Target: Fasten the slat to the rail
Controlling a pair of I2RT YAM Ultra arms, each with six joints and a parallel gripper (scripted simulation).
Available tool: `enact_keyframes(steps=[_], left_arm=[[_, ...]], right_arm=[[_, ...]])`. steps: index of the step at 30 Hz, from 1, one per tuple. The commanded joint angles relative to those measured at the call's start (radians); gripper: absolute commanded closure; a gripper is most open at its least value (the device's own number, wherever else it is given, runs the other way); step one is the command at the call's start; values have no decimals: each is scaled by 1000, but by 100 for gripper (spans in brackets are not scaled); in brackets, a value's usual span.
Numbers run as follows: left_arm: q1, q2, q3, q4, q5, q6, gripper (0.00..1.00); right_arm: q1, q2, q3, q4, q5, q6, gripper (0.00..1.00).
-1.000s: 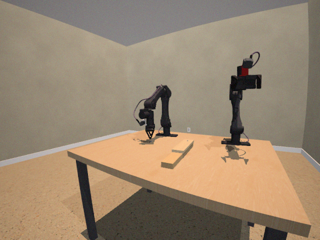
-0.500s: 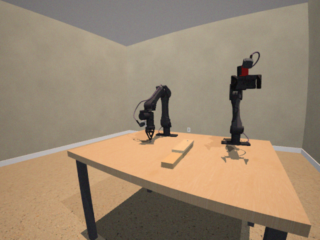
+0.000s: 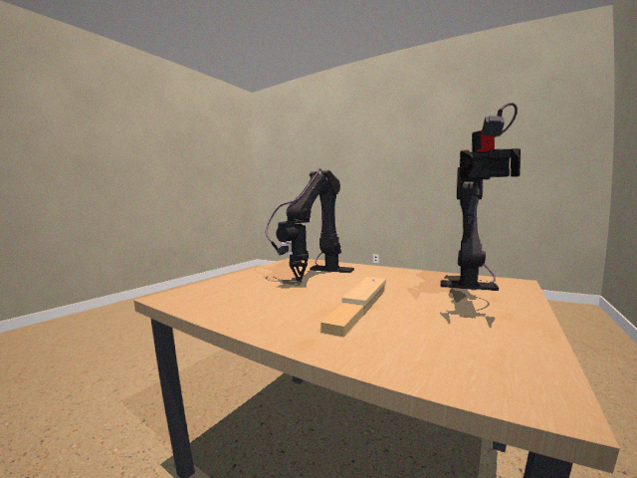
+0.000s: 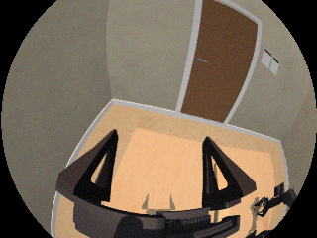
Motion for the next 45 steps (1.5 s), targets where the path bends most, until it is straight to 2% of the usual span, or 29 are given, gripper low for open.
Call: enact_keyframes(steps=[1, 23, 25, 27, 31, 42, 45], left_arm=[[3, -15, 1, 10, 8, 5, 0], [3, -15, 1, 10, 8, 5, 0], [3, -15, 1, 10, 8, 5, 0], [3, -15, 1, 10, 8, 5, 0], [3, -15, 1, 10, 8, 5, 0], [3, -15, 1, 10, 8, 5, 0], [3, -15, 1, 10, 8, 5, 0]], right_arm=[[-8, 10, -12, 30, 1, 4, 0], [-8, 35, -47, 89, 1, 4, 0], [-4, 29, -40, 76, 1, 2, 23], [-4, 29, -40, 76, 1, 2, 23], [0, 23, -33, 62, 0, 0, 68], [0, 23, -33, 62, 0, 0, 84], [0, 23, -33, 62, 0, 0, 85]])
